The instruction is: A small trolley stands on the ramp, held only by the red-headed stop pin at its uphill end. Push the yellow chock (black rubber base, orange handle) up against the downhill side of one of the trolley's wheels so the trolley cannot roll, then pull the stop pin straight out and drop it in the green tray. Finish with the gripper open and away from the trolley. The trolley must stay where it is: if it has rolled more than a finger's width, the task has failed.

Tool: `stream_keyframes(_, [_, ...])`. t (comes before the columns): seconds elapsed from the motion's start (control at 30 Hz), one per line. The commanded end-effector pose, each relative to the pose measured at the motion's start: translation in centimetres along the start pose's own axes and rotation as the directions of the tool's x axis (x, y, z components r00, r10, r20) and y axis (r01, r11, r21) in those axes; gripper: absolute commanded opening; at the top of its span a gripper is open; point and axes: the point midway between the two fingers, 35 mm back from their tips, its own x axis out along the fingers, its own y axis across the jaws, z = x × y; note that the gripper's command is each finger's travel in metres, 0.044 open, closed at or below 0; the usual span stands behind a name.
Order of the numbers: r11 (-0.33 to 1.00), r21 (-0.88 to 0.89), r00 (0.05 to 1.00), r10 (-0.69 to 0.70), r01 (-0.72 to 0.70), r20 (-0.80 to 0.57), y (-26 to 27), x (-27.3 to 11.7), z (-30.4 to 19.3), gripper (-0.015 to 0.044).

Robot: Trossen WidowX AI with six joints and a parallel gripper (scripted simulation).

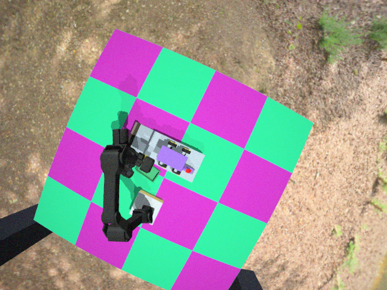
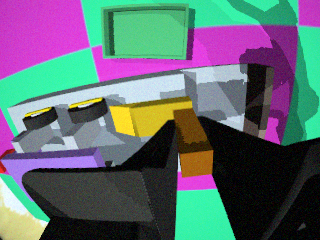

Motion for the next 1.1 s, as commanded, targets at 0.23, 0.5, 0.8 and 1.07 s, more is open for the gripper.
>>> stream_keyframes(0.23, [1.000,-0.006,1.000,0.009,-0.009,0.004,0.0,2.7,-0.1,0.0000])
stream_keyframes(0.5, [1.000,-0.006,1.000,0.009,-0.009,0.004,0.0,4.5,-0.1,0.0000])
stream_keyframes(0.8, [1.000,-0.006,1.000,0.009,-0.009,0.004,0.2,6.1,-0.1,0.0000])
stream_keyframes(1.07, [1.000,-0.006,1.000,0.010,-0.010,0.004,0.7,5.9,-0.1,0.0000])
